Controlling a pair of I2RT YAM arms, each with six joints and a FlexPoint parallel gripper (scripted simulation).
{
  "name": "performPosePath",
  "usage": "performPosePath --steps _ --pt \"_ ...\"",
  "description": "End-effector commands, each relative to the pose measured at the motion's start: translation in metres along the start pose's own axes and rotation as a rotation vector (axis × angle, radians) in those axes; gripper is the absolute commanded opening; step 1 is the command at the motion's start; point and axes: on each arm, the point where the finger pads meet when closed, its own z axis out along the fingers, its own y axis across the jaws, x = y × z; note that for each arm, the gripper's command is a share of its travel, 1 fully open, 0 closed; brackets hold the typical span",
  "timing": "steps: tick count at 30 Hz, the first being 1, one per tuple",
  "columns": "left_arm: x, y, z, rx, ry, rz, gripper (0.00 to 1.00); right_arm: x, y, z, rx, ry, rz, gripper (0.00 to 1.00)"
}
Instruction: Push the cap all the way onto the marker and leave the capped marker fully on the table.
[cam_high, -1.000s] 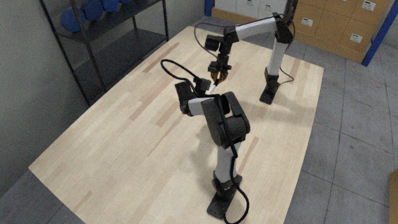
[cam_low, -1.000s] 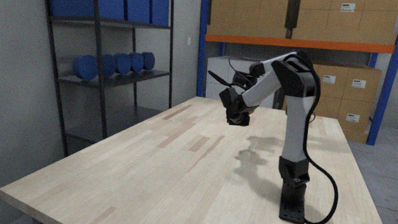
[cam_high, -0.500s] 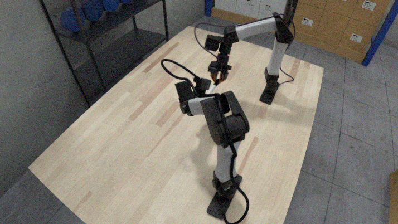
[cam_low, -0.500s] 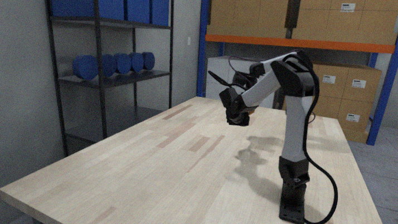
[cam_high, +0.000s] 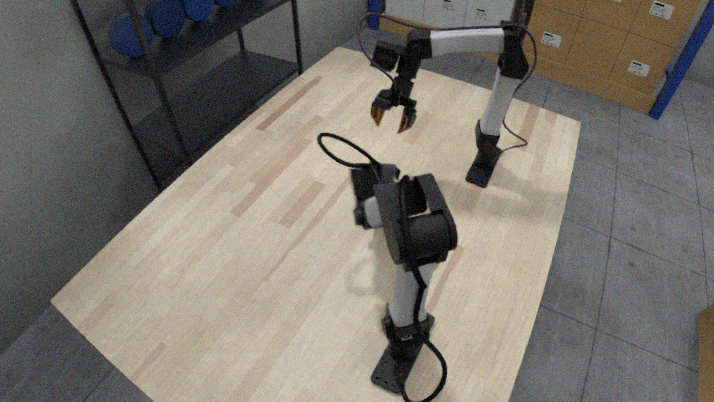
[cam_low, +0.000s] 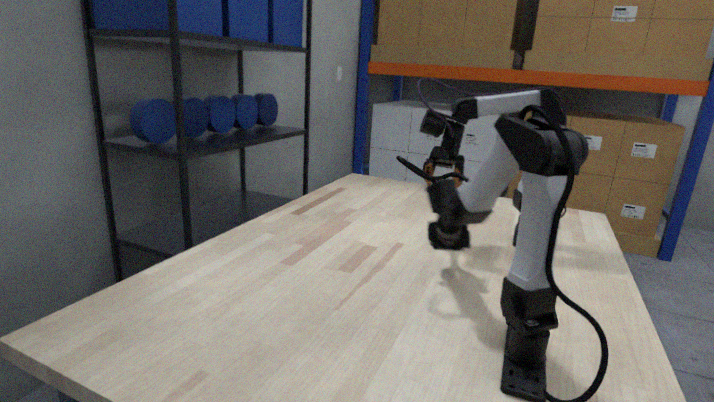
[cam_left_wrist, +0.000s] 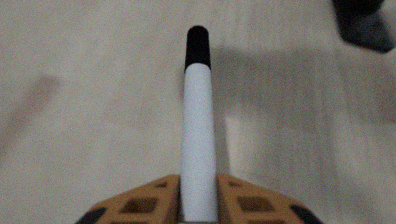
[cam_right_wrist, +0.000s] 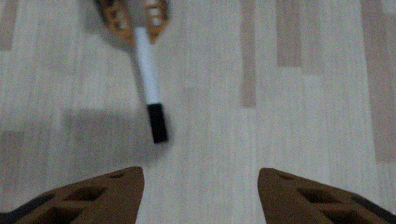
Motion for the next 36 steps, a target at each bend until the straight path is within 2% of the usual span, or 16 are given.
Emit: performPosePath --steps 1,12,17,25,29,36 --pt "-0.024 0.022 0.002 -0.316 -0.167 -0.061 0.07 0.002 0.011 0.0 -0.068 0.016 -0.006 0.65" --pt "-0.027 0.022 0.004 -0.345 -0.181 -0.07 0.07 0.0 0.013 -0.002 -0.062 0.014 -0.011 0.65" --pt "-0.017 0.012 0.001 -0.284 -0.098 -0.068 0.07 0.0 0.013 -0.002 -0.061 0.014 -0.01 0.65" --pt "-0.017 0.011 0.001 -0.278 -0.093 -0.066 0.07 0.0 0.013 -0.002 -0.061 0.014 -0.01 0.65" --pt "0.004 0.015 0.011 -0.297 -0.083 -0.08 0.07 0.0 0.013 -0.002 -0.061 0.014 -0.01 0.65" --pt "0.013 0.022 0.023 -0.321 -0.136 -0.077 0.07 0.0 0.013 -0.002 -0.061 0.014 -0.01 0.65"
